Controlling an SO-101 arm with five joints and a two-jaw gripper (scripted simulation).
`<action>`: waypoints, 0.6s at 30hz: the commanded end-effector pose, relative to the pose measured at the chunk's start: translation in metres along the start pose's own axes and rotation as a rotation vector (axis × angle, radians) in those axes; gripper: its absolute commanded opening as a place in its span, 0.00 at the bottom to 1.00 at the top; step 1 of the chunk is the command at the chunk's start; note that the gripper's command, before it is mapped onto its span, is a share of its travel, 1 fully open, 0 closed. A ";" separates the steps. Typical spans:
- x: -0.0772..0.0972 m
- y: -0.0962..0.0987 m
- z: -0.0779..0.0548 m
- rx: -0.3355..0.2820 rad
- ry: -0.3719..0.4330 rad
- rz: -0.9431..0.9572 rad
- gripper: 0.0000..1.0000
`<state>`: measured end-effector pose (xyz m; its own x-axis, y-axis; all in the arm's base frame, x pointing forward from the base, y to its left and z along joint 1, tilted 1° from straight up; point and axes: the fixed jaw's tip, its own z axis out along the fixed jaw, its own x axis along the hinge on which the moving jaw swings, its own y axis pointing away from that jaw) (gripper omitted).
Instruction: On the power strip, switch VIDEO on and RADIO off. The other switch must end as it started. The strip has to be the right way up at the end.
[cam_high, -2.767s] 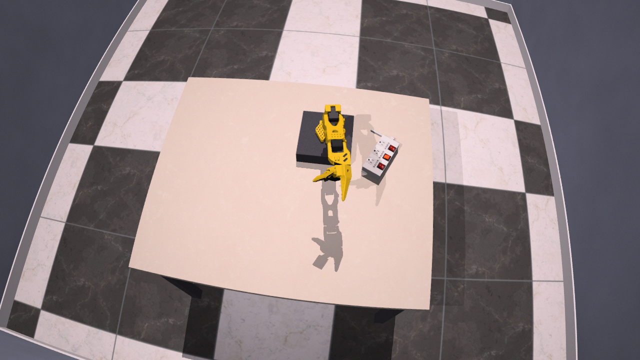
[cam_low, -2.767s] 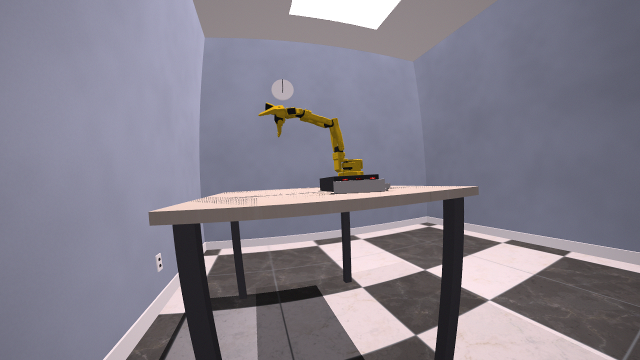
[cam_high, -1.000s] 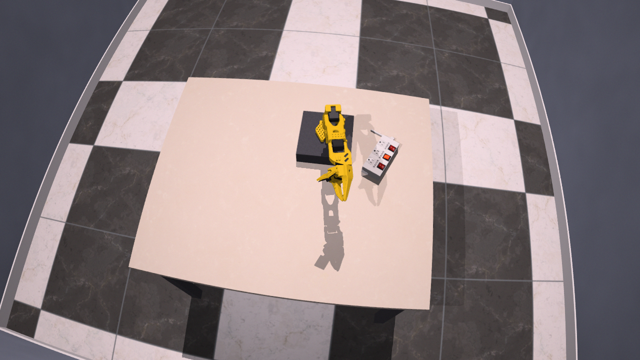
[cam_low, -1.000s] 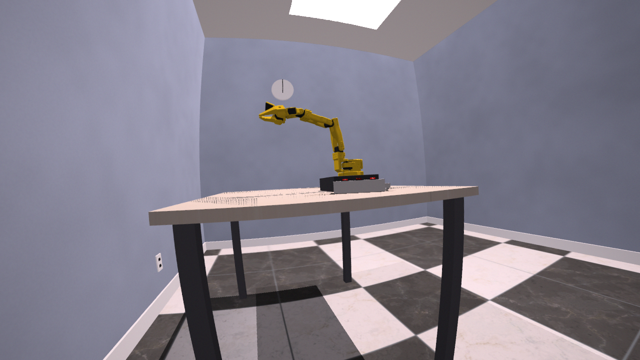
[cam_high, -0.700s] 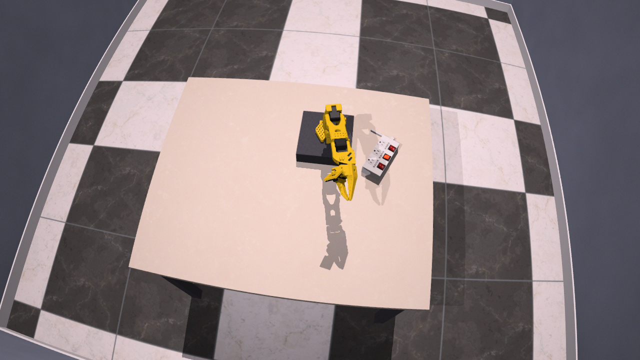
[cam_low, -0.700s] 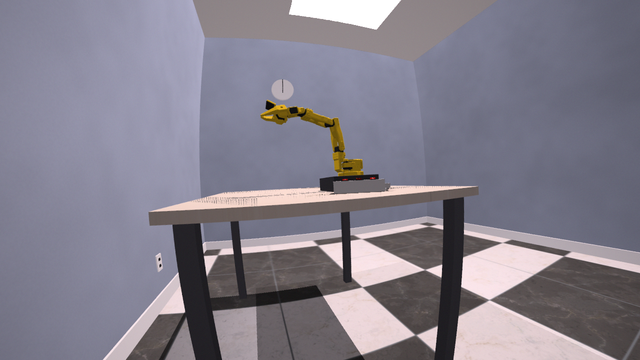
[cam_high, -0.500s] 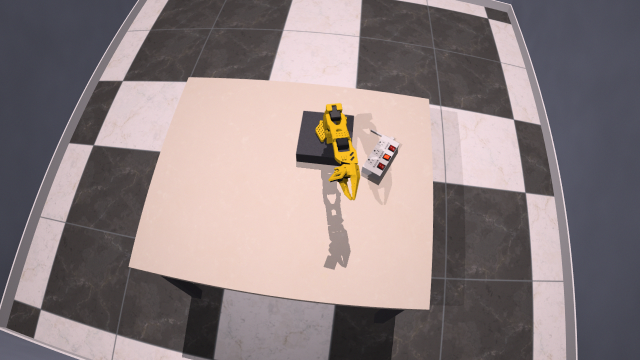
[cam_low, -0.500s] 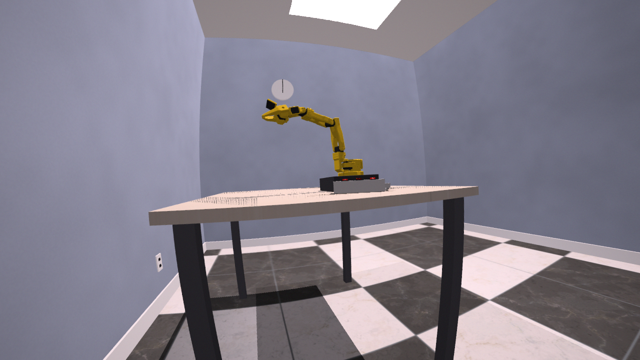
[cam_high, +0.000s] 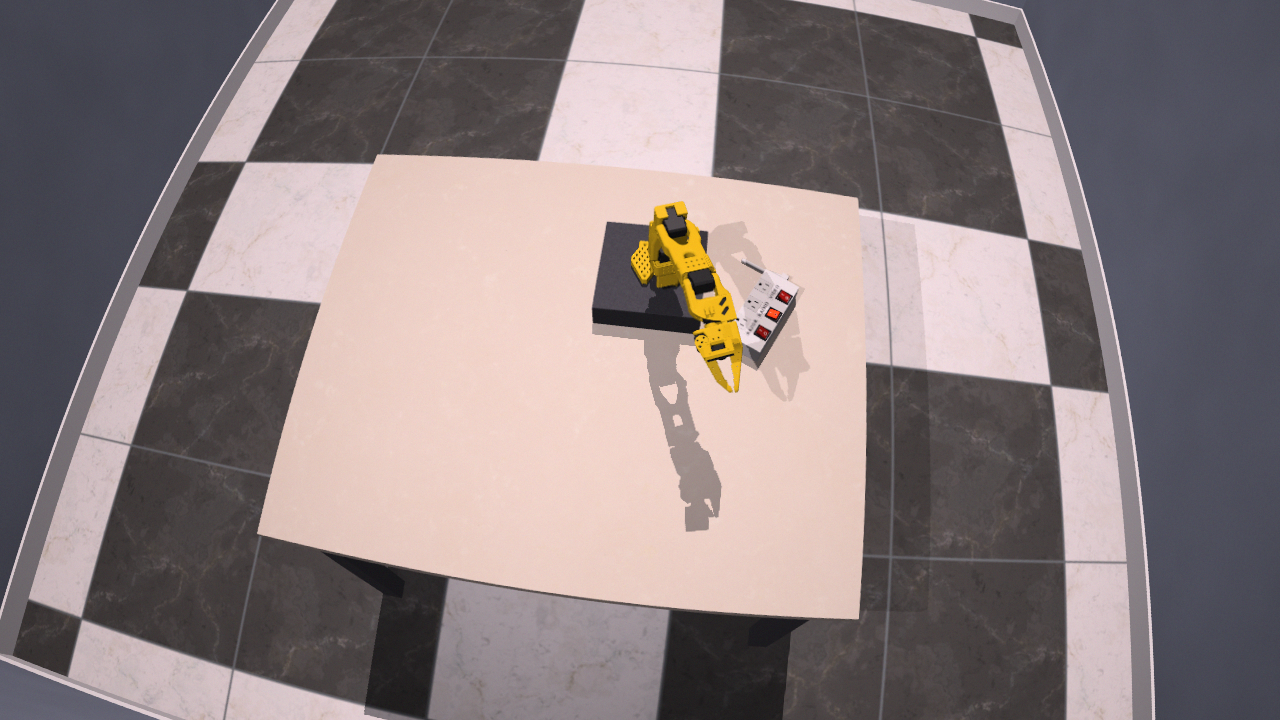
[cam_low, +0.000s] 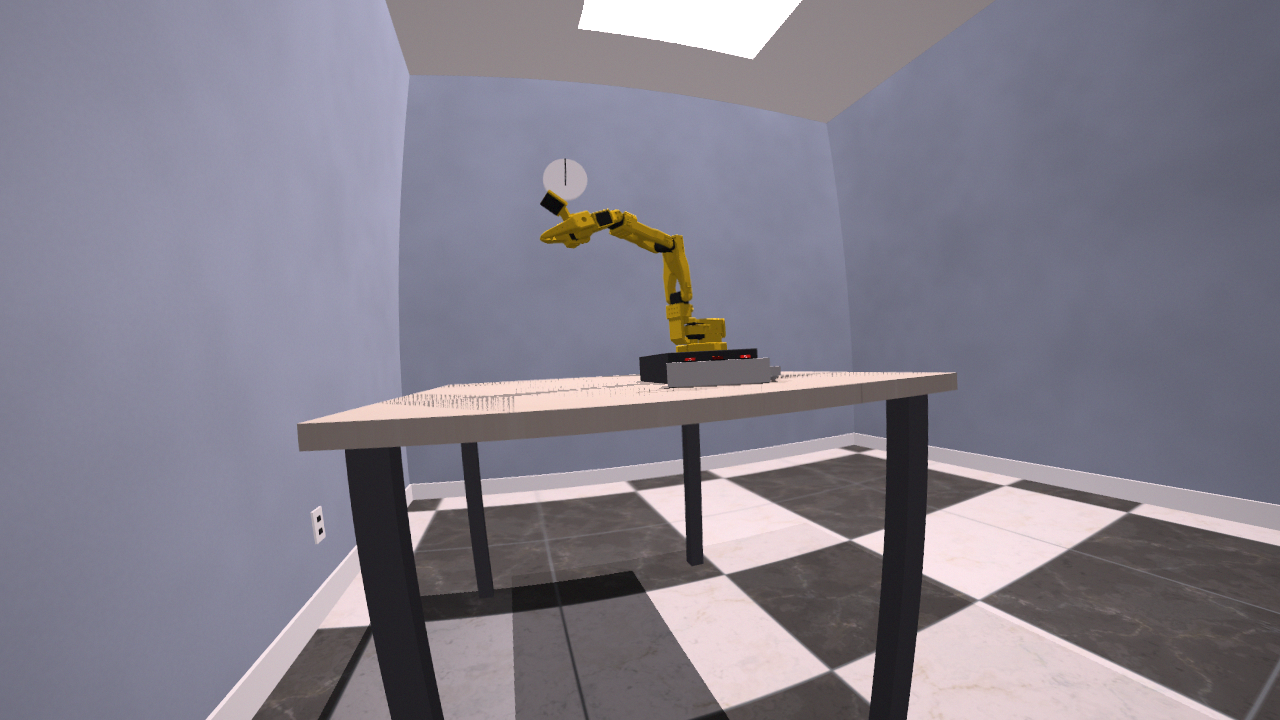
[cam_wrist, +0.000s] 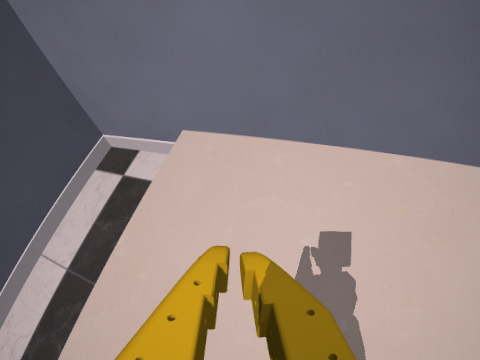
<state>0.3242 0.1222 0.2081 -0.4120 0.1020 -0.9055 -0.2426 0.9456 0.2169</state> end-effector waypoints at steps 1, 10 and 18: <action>0.013 0.013 -0.005 -0.033 0.053 -0.123 0.00; 0.047 0.045 -0.017 -0.153 0.176 -0.499 0.00; 0.073 0.065 -0.031 -0.265 0.245 -0.784 0.00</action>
<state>0.2660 0.1746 0.1732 -0.2850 -0.5459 -0.7879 -0.6507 0.7138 -0.2591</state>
